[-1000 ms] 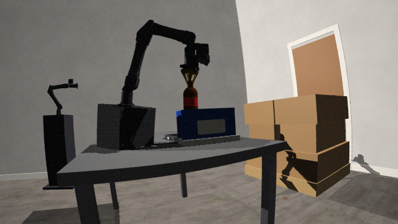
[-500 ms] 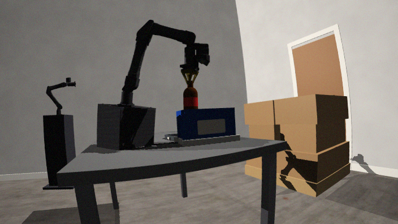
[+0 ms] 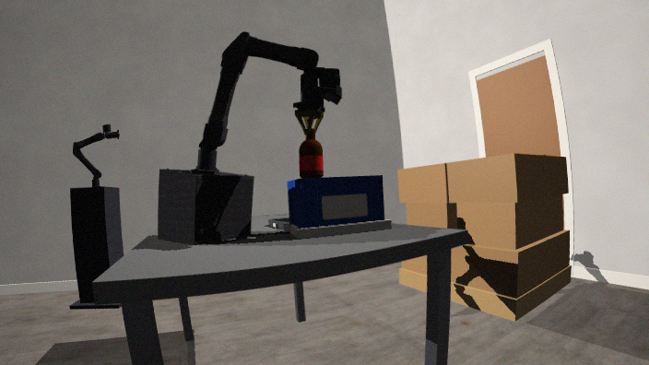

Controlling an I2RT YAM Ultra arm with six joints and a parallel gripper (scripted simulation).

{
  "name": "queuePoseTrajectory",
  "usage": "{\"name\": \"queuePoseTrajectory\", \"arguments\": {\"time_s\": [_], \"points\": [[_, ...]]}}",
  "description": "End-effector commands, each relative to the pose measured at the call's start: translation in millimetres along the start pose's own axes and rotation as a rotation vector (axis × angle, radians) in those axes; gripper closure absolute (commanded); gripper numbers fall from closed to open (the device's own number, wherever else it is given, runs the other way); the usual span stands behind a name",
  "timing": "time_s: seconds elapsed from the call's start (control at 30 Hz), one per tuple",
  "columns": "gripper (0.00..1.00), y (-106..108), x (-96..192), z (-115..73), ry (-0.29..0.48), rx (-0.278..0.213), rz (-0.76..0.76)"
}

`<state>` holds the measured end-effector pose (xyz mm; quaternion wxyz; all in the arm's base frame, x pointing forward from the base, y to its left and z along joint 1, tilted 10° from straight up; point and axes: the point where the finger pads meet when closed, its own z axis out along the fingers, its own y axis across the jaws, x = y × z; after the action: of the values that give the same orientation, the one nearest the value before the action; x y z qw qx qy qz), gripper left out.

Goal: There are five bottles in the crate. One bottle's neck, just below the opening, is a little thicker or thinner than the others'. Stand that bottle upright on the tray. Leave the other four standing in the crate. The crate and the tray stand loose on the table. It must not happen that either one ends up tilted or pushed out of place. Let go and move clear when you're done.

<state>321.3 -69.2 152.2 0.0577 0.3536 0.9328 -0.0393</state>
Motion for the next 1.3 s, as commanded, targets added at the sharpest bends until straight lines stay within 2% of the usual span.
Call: {"name": "queuePoseTrajectory", "arguments": {"time_s": [0.0, 0.33, 1.27], "points": [[1.00, 4.9, -4.5, -33.1, -0.068, -0.036, -0.003], [1.00, 4.2, -3.2, -41.0, -0.067, -0.036, -0.004], [1.00, 4.2, -3.1, -41.3, -0.067, -0.036, -0.004]]}}
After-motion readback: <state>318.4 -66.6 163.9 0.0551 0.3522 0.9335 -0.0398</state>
